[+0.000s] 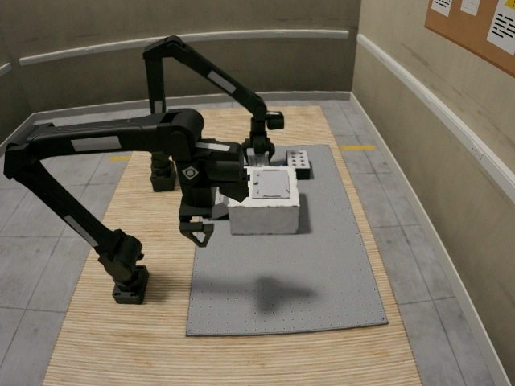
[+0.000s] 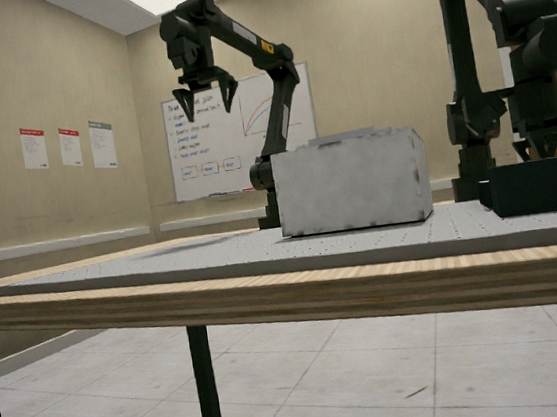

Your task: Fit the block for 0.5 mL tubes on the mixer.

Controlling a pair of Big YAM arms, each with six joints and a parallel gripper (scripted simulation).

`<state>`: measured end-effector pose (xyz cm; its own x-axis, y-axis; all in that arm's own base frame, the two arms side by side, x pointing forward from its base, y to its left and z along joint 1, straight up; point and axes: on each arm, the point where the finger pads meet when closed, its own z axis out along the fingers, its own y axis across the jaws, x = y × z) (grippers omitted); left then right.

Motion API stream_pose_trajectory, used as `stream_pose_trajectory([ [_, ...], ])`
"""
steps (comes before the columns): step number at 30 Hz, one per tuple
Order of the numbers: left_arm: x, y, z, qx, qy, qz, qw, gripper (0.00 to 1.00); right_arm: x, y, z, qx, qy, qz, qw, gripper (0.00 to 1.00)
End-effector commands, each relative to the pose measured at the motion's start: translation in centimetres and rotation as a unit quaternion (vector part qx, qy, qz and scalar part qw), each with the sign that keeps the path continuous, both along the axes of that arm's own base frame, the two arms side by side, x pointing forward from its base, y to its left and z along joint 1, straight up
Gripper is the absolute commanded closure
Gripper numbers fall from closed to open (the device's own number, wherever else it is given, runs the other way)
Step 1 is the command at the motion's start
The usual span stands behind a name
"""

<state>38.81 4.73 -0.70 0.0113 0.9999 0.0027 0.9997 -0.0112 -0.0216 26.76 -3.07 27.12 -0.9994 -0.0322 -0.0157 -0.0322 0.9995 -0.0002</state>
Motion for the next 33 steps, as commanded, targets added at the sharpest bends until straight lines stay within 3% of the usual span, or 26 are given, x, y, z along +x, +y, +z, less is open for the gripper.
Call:
stream_pose_trajectory([
  [1, 4.7, 0.8, 2.9, 0.003, -0.050, 0.009, 0.999, 1.00, 0.6, -0.5, 1.7, -0.005, -0.029, 0.000, 1.000, 0.00],
  [9, 4.8, 0.8, 4.5, 0.004, -0.060, 0.008, 0.998, 1.00, 0.6, -0.5, 1.8, -0.005, -0.030, 0.000, 1.000, 0.00],
  [33, 4.7, 0.7, 5.5, 0.003, -0.057, 0.006, 0.998, 1.00, 0.7, -0.5, 1.9, -0.005, -0.030, 0.001, 1.000, 0.00],
])
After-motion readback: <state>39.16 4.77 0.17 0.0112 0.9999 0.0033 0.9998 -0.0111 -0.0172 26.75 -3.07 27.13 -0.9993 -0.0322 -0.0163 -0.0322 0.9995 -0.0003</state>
